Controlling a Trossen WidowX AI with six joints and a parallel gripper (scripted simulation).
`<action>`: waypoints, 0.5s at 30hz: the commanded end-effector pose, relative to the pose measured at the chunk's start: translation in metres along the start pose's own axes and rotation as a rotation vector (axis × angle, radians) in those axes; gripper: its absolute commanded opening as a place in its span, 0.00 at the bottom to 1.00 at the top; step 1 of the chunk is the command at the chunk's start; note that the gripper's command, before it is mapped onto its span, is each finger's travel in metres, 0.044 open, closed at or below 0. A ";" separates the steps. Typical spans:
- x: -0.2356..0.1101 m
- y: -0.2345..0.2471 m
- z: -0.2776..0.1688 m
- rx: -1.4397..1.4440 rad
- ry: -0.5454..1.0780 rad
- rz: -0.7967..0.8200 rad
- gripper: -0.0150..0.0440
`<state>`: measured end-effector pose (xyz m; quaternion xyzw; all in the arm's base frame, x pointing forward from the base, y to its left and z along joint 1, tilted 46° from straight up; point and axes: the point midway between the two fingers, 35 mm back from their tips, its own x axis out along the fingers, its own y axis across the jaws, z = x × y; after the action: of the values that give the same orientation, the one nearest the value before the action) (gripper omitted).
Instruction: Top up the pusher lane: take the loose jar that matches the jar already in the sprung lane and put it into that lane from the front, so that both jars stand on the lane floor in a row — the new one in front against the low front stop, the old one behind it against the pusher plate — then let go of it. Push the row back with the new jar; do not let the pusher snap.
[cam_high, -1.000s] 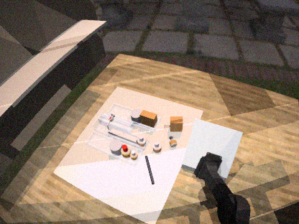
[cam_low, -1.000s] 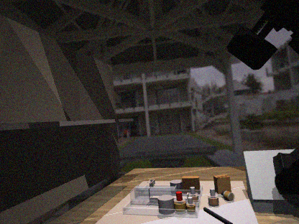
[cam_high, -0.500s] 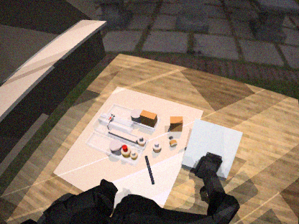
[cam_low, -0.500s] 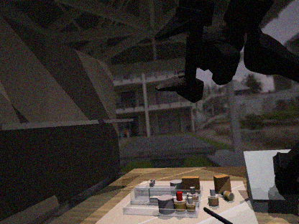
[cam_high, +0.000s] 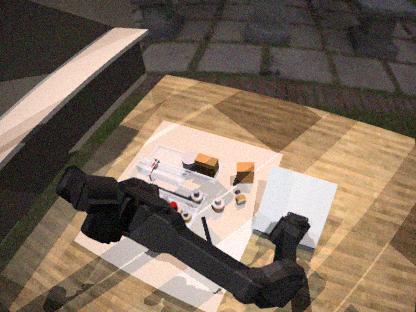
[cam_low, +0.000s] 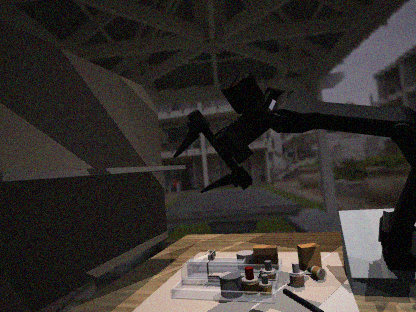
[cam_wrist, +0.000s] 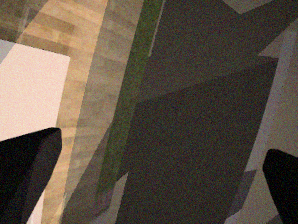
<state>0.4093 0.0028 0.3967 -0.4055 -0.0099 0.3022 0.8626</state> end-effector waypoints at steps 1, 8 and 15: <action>0.011 0.031 -0.059 0.220 0.123 0.091 1.00; 0.011 0.108 -0.152 0.641 0.353 0.271 1.00; -0.014 0.200 -0.214 1.086 0.593 0.458 1.00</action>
<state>0.3756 -0.0520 0.1536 -0.0494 0.3960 0.3247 0.8575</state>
